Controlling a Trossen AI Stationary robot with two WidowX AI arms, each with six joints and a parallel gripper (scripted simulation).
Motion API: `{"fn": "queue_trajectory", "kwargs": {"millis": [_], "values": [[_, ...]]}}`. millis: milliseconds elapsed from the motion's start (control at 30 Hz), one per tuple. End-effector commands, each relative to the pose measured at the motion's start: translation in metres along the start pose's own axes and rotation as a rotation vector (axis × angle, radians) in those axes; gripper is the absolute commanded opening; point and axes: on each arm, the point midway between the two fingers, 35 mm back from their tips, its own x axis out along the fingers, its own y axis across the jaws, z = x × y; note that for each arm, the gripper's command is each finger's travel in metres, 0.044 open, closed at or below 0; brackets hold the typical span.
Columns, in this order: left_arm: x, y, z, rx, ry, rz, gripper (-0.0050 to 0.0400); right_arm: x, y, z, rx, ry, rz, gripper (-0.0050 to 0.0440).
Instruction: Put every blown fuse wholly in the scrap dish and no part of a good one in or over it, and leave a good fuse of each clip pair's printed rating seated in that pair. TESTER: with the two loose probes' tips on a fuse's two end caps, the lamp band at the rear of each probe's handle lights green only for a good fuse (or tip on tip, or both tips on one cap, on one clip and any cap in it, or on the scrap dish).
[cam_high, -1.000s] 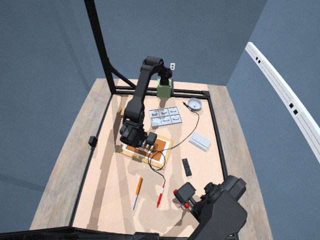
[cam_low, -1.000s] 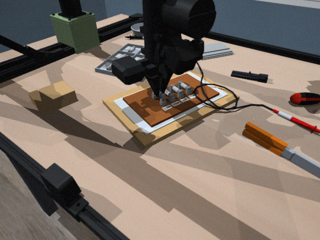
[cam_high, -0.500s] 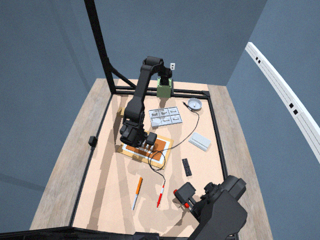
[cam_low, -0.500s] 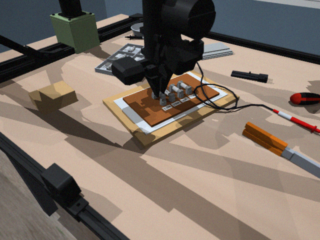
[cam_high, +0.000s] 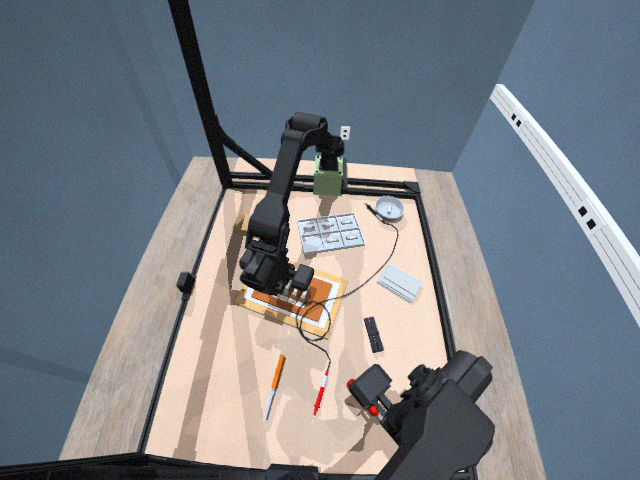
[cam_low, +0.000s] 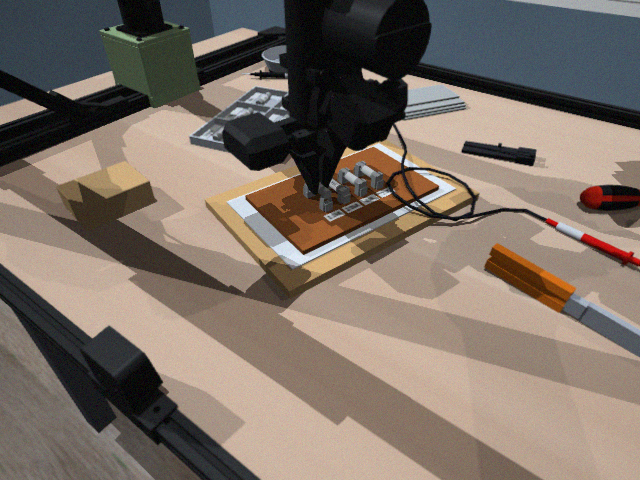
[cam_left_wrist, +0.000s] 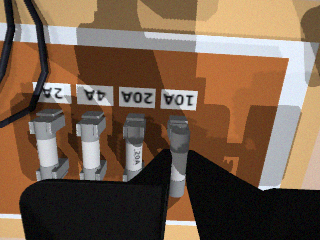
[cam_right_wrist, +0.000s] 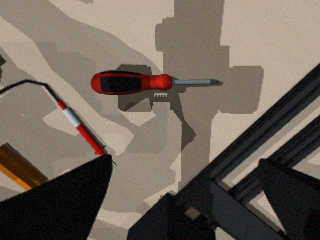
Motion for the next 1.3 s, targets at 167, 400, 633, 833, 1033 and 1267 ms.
{"fn": "queue_trajectory", "kwargs": {"millis": [167,400,633,833,1033,1267], "values": [[-0.0047,0.0005,0.0005,0.001,-0.014,-0.001,-0.0050,-0.0064,-0.0007,0.0043,-0.001,-0.025,0.000,0.0400],[-0.0041,0.0006,0.0002,0.001,-0.014,-0.001,-0.0050,-0.0064,-0.0007,0.0043,-0.001,-0.025,0.000,0.0400],[-0.0025,0.0006,-0.0003,0.001,-0.012,-0.001,-0.0050,-0.0064,-0.0007,0.0043,-0.001,-0.025,0.000,0.0400],[-0.0011,0.0006,-0.0009,0.001,-0.010,-0.001,-0.0050,-0.0064,-0.0007,0.0043,-0.001,-0.025,0.000,0.0400],[0.0003,0.0007,-0.0014,0.001,-0.008,-0.001,-0.0050,-0.0064,-0.0007,0.0043,-0.001,-0.025,0.000,0.0400],[0.0015,0.0007,-0.0019,0.001,-0.007,-0.001,-0.0050,-0.0064,-0.0007,0.0043,-0.001,-0.025,0.000,0.0400]]}}
